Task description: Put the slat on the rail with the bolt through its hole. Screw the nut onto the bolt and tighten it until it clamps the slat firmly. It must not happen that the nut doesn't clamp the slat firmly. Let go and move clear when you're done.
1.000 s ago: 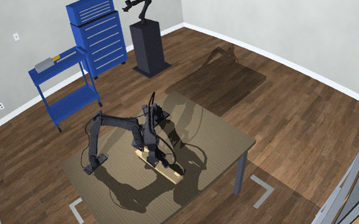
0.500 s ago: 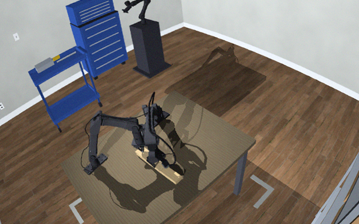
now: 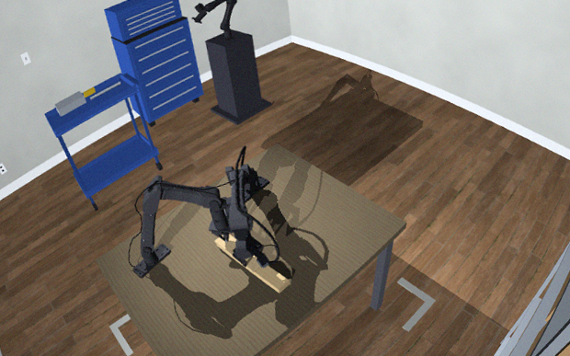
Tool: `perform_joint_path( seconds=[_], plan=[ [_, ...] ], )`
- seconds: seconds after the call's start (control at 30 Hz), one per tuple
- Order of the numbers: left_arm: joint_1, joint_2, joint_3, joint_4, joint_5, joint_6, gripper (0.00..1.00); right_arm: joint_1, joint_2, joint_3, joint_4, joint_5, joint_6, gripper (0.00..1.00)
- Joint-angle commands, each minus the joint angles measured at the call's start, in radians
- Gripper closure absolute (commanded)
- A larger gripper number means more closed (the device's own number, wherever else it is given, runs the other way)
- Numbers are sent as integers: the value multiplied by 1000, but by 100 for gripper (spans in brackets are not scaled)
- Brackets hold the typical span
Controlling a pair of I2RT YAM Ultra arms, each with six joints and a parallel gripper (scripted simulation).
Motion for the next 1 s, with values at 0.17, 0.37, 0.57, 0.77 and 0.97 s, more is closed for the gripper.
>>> perform_joint_path(
  seconds=[0.17,0.37,0.57,0.77,0.97],
  plan=[
    [0,-9,7,-1,1,0,28,-4,13,-10,33,-8,331,88],
    [0,-9,7,-1,1,0,28,-5,13,-10,33,-9,527,88],
    [0,-9,7,-1,1,0,28,-5,13,-10,33,-8,728,88],
    [0,-9,7,-1,1,0,28,-5,14,-9,32,-10,964,88],
    [0,-9,7,-1,1,0,28,-5,14,-9,32,-10,1122,88]
  ],
)
